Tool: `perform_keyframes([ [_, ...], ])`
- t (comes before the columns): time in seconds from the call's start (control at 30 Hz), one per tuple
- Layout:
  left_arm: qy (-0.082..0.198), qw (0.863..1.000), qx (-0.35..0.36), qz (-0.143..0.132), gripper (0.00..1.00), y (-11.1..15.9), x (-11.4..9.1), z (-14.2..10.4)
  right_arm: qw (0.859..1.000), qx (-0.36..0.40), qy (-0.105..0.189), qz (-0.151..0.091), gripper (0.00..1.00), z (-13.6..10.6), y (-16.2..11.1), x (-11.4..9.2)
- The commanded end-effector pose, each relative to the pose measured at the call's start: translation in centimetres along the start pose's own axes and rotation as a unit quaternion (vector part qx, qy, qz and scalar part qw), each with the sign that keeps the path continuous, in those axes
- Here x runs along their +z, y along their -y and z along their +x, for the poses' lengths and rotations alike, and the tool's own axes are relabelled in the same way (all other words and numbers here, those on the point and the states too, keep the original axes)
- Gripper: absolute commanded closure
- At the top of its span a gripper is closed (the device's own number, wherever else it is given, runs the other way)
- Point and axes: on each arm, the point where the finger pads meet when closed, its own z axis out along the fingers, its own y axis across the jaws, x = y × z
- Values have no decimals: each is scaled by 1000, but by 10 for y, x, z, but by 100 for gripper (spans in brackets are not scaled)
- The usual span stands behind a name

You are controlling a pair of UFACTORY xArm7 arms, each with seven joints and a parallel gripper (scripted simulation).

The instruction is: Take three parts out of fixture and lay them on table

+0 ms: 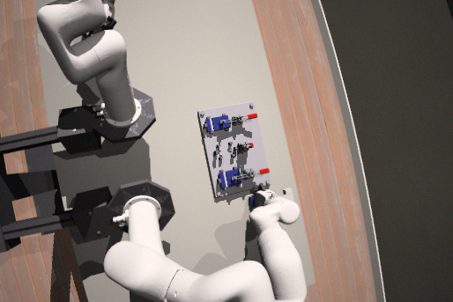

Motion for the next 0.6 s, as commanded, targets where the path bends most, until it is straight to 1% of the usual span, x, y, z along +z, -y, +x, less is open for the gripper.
perform_keyframes([
  [0.0, 1, 1000, -1, -1, 0, 0, -1, 0, 1000, 0, -2, 1, 31, 2, 1, -12],
  [0.07, 1, 1000, -1, -1, 0, 0, -1, 0, 1000, 0, -2, 1, 31, 2, 1, -22],
  [0.13, 1, 1000, -1, -1, 0, 0, -1, 0, 1000, 0, -2, 1, 31, 2, 1, -22],
  [0.4, 1, 1000, -1, -1, 0, 0, -1, 0, 1000, 0, -2, 1, 31, 2, 1, -63],
  [0.57, 1, 1000, -1, -1, 0, 0, -1, 0, 1000, 0, -2, 1, 31, 2, 0, -75],
])
